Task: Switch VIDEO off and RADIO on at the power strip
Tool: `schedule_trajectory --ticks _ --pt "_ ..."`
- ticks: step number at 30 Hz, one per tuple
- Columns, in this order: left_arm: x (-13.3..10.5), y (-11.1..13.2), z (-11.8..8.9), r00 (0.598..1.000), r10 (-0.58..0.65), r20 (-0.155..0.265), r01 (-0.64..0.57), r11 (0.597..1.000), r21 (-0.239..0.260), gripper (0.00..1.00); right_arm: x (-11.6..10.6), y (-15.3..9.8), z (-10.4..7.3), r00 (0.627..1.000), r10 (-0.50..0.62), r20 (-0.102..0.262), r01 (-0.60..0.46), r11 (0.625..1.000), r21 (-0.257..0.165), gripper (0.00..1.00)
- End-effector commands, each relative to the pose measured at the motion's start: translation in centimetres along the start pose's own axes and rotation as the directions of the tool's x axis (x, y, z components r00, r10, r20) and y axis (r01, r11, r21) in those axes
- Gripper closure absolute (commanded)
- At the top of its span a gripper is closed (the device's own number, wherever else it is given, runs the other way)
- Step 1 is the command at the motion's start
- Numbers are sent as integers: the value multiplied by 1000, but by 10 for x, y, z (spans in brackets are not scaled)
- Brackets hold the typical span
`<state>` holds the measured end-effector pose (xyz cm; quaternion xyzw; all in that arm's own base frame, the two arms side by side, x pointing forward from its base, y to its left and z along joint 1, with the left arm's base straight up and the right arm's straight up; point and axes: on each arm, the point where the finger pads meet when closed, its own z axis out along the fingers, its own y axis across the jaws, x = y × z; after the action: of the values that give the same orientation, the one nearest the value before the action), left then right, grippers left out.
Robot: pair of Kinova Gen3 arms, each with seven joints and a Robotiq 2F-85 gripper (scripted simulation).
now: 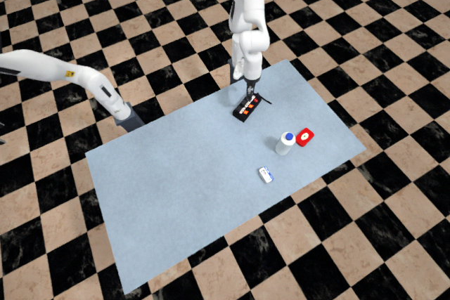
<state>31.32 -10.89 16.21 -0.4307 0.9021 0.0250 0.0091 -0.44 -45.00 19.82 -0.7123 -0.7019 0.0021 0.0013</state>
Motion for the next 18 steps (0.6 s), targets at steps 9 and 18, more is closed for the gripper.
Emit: schedule_trajectory --ticks 9,18 --pt "-5 -11 12 917 399 -4 -399 917 -2 2 0 0 -1 1000 0 2 0 1000 0 2" --pt "-4 -20 22 688 726 -7 -726 688 -3 2 0 0 -1 1000 0 2 0 1000 0 2"
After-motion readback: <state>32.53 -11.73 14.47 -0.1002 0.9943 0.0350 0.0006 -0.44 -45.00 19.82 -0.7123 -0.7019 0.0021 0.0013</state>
